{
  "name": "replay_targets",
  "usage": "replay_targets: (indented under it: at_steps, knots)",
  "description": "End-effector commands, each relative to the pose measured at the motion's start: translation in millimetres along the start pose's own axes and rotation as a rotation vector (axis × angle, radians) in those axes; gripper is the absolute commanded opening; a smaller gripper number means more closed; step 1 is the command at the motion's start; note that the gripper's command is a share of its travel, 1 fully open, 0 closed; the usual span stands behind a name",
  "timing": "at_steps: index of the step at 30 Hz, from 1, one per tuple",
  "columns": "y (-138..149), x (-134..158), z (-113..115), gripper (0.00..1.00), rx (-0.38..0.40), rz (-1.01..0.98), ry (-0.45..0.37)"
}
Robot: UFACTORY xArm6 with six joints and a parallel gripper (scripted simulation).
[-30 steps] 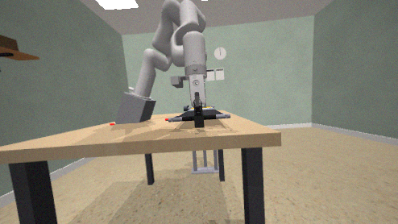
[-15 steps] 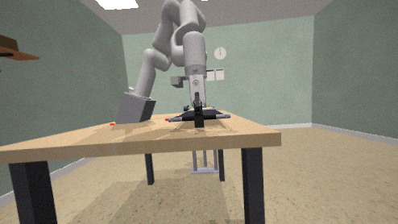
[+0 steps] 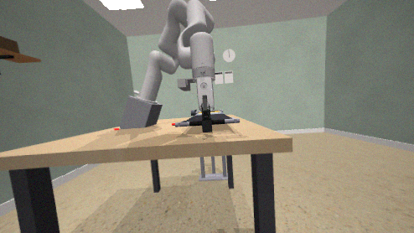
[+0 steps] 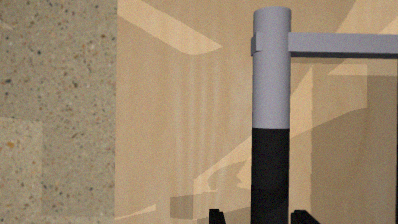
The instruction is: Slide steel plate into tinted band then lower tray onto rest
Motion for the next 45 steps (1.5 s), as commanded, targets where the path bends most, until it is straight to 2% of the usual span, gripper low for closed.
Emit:
replay_targets:
  at_steps: [1,9,11,26,35,41,42,45]
  knots:
    - [-0.6,1.2,5.8,0.41,-0.002,0.0,-0.003]
    - [-0.6,1.1,30.9,0.41,-0.002,0.0,-0.003]
    - [-0.6,1.1,30.9,0.41,-0.002,0.0,-0.003]
    - [-0.4,0.9,99.8,0.41,-0.002,0.0,-0.003]
    - [-0.4,0.9,116.8,0.41,-0.002,0.0,-0.003]
    - [-0.4,0.8,119.4,0.41,-0.002,0.0,-0.003]
    - [-0.4,0.8,119.4,1.0,-0.002,0.0,-0.003]
    - [-0.4,0.8,119.4,1.0,-0.002,0.0,-0.003]
Point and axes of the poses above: the point where the finger pads meet when closed, its own z axis back along the fingers, its own y axis across the jaws, x = y × z, the point moved 7 cm from there along z, back along the fingers, and after that the axes turned 13 degrees about -z, right-handed, at the moved point
